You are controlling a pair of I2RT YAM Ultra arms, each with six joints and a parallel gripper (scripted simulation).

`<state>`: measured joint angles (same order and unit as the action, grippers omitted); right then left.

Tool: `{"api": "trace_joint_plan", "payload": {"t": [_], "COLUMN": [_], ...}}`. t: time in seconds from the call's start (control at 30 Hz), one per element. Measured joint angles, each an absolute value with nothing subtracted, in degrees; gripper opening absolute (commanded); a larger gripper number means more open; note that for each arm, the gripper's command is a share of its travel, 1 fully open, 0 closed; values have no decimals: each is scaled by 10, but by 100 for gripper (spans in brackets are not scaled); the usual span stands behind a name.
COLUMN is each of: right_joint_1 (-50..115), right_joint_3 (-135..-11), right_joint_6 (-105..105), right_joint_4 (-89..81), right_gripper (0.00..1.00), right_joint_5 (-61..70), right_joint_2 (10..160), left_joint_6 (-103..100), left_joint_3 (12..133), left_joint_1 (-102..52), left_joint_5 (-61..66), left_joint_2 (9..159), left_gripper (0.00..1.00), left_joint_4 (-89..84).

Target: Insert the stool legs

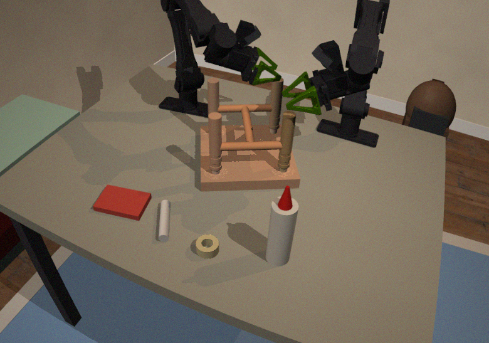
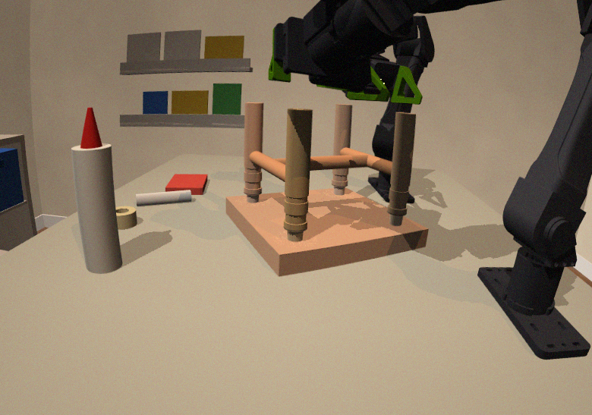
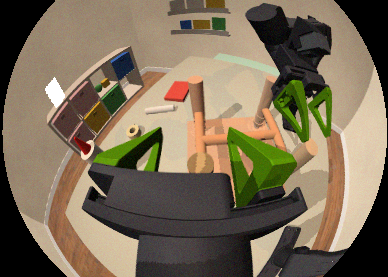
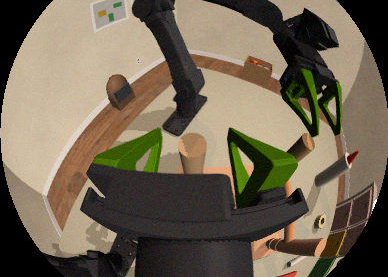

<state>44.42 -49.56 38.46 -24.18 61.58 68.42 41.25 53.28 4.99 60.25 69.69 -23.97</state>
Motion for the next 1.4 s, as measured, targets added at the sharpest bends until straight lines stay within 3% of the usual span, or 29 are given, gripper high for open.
{"api": "trace_joint_plan", "payload": {"t": [0.83, 0.87, 1.4], "right_joint_1": [444, 444, 366], "right_joint_3": [-544, -544, -552], "right_joint_6": [391, 391, 326], "right_joint_4": [-307, -307, -260], "right_gripper": [69, 69, 69], "right_joint_5": [616, 616, 514], "right_joint_2": [682, 682, 667], "left_joint_6": [413, 413, 343], "left_joint_3": [533, 533, 543], "left_joint_1": [50, 50, 44], "left_joint_5": [602, 602, 503], "left_joint_2": [697, 697, 680], "left_gripper": [69, 0, 0], "left_joint_4": [-240, -240, -201]}}
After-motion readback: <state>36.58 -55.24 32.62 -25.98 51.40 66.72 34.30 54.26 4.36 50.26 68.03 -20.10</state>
